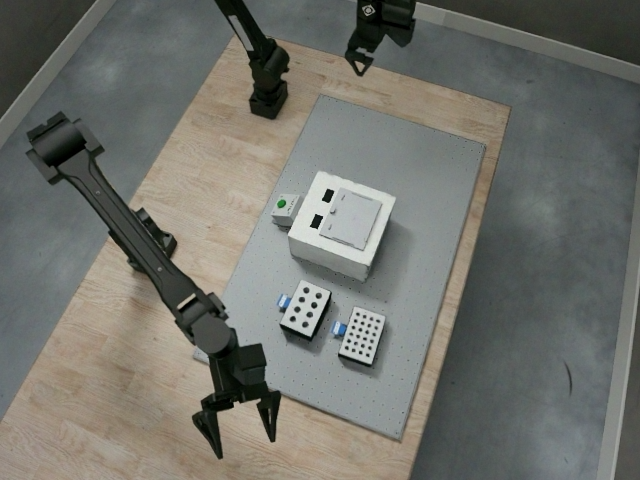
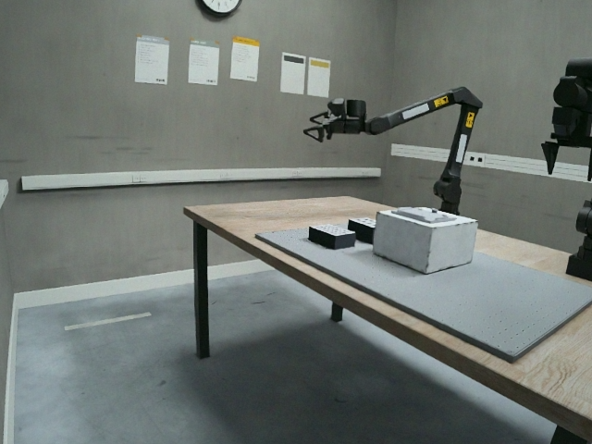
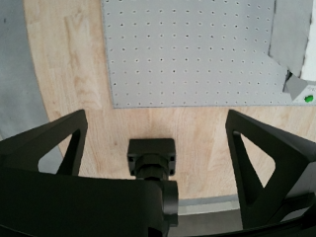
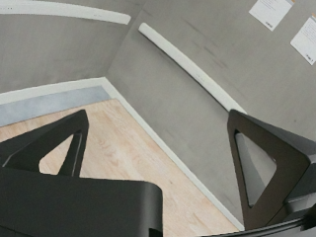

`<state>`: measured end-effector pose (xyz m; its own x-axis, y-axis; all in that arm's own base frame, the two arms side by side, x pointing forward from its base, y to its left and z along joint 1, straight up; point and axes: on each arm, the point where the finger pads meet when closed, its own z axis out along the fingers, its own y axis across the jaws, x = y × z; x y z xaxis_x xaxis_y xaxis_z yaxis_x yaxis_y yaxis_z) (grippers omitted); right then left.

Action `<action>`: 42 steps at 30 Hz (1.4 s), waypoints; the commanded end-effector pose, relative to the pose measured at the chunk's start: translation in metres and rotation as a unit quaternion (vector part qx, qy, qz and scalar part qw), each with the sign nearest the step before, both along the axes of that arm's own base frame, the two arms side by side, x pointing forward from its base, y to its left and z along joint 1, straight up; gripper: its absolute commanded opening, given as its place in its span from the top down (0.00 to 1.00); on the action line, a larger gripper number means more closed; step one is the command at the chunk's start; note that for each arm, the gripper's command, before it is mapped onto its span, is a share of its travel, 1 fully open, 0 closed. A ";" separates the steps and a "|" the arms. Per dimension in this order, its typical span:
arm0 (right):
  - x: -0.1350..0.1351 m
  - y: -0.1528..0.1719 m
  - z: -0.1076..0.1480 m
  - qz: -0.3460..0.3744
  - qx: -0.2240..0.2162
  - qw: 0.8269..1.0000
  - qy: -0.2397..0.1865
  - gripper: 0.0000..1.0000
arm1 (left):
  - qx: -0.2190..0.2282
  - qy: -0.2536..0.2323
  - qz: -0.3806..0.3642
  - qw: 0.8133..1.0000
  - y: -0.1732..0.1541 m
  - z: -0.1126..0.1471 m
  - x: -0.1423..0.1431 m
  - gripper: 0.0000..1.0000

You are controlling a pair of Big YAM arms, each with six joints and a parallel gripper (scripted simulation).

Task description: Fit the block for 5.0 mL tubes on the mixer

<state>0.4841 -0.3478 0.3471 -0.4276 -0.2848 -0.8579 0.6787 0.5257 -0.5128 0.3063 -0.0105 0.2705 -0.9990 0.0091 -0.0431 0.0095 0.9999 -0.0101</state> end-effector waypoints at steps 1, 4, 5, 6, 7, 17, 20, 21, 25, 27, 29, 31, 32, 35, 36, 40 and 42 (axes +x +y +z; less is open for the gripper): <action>-0.005 -0.006 0.011 -0.006 -0.002 1.000 -0.014 0.00 | 0.011 0.019 0.038 0.999 0.012 -0.007 -0.008 0.00; -0.005 -0.006 0.011 -0.006 -0.002 1.000 -0.014 0.00 | 0.003 0.019 0.030 0.999 0.023 -0.011 -0.022 0.00; -0.005 -0.006 0.011 -0.006 -0.002 1.000 -0.015 0.00 | 0.001 0.014 0.027 1.000 0.023 -0.009 -0.021 0.00; -0.005 -0.006 0.011 -0.006 -0.002 1.000 -0.015 0.00 | 0.002 0.008 0.023 1.000 0.023 -0.007 -0.020 0.00; -0.005 -0.006 0.011 -0.006 -0.002 1.000 -0.015 0.00 | 0.001 0.002 0.018 1.000 0.023 -0.004 -0.018 0.00; -0.005 -0.006 0.011 -0.006 -0.002 1.000 -0.015 0.00 | 0.000 0.009 0.006 1.000 0.028 -0.006 -0.026 0.00; -0.005 -0.006 0.012 -0.006 -0.002 1.000 -0.015 0.00 | 0.000 0.015 0.005 1.000 0.033 -0.012 -0.032 0.00; -0.005 -0.006 0.012 -0.006 -0.002 1.000 -0.015 0.00 | 0.000 0.015 0.005 1.000 0.034 -0.012 -0.033 0.00; -0.005 -0.006 0.012 -0.006 -0.002 1.000 -0.015 0.00 | 0.001 0.008 0.001 1.000 0.038 -0.009 -0.037 0.00; -0.005 -0.006 0.012 -0.006 -0.002 1.000 -0.016 0.00 | 0.002 0.005 0.000 1.000 0.040 -0.008 -0.040 0.00; -0.005 -0.006 0.012 -0.006 -0.002 1.000 -0.016 0.00 | 0.002 0.004 0.000 1.000 0.042 -0.008 -0.042 0.00; -0.005 -0.006 0.012 -0.006 -0.002 1.000 -0.016 0.00 | 0.002 0.004 0.001 1.000 0.044 -0.008 -0.043 0.00; -0.005 -0.006 0.012 -0.006 -0.002 1.000 -0.016 0.00 | 0.002 0.004 0.001 1.000 0.044 -0.008 -0.043 0.00; -0.002 0.008 0.003 0.009 0.018 1.000 0.005 0.00 | 0.001 0.010 0.003 1.000 0.046 -0.013 -0.044 0.00; 0.000 0.015 0.000 0.017 0.027 0.999 0.013 0.00 | 0.001 0.011 0.002 1.000 0.048 -0.014 -0.046 0.00; 0.004 0.045 -0.008 0.044 0.056 0.997 0.036 0.00 | 0.001 0.013 0.002 1.000 0.053 -0.014 -0.053 0.00; 0.005 0.056 -0.012 0.054 0.069 0.995 0.047 0.00 | 0.002 0.008 0.001 1.000 0.055 -0.012 -0.054 0.00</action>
<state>0.4852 -0.3182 0.3189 -0.5092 -0.2250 -0.8307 0.5787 0.6249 -0.5240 0.2561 0.0406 0.2464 -1.0000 -0.0057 0.0027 -0.0057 1.0000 -0.0079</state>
